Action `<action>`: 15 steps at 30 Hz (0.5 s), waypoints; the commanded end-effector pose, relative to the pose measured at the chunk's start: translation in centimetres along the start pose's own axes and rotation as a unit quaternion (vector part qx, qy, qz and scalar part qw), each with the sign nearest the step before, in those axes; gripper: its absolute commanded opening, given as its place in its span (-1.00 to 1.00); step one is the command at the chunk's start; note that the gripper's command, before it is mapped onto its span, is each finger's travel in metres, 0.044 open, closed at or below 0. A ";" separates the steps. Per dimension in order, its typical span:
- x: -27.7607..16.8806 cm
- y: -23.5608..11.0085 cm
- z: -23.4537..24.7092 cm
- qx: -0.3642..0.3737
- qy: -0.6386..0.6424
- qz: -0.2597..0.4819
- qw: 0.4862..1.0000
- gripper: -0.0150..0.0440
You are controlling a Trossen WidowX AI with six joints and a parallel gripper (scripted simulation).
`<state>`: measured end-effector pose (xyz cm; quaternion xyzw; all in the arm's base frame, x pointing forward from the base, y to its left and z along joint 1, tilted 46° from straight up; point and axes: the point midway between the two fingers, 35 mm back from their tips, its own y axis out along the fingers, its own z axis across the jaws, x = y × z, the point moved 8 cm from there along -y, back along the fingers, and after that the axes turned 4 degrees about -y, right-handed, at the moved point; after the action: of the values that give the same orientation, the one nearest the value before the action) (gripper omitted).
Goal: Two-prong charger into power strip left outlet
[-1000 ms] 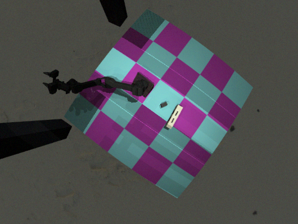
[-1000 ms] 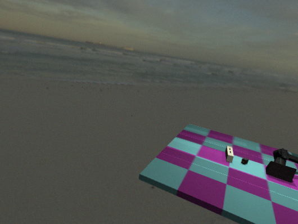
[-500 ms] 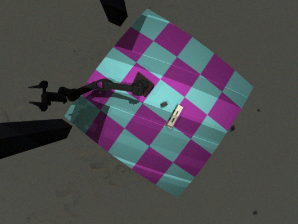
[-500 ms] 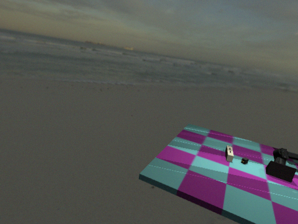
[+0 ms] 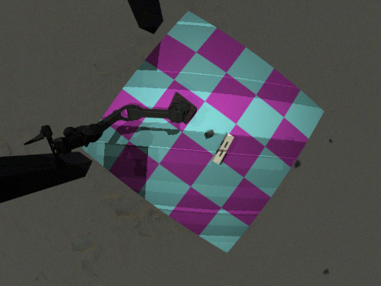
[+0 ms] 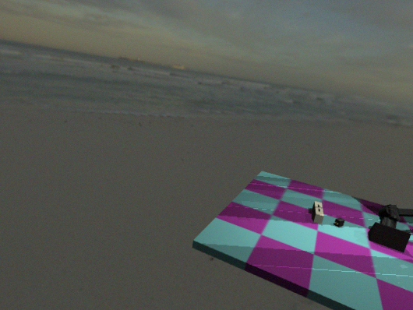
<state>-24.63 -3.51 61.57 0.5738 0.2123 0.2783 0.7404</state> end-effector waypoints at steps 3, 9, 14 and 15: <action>6.1 0.8 4.1 0.080 0.082 -0.069 0.991 1.00; 11.1 0.6 7.2 0.147 0.149 -0.123 0.970 1.00; 14.7 -0.3 9.1 0.200 0.207 -0.164 0.944 1.00; 15.6 -0.5 9.7 0.215 0.217 -0.171 0.937 1.00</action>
<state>-10.07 -0.97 63.84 0.5945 0.4665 0.2272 0.6142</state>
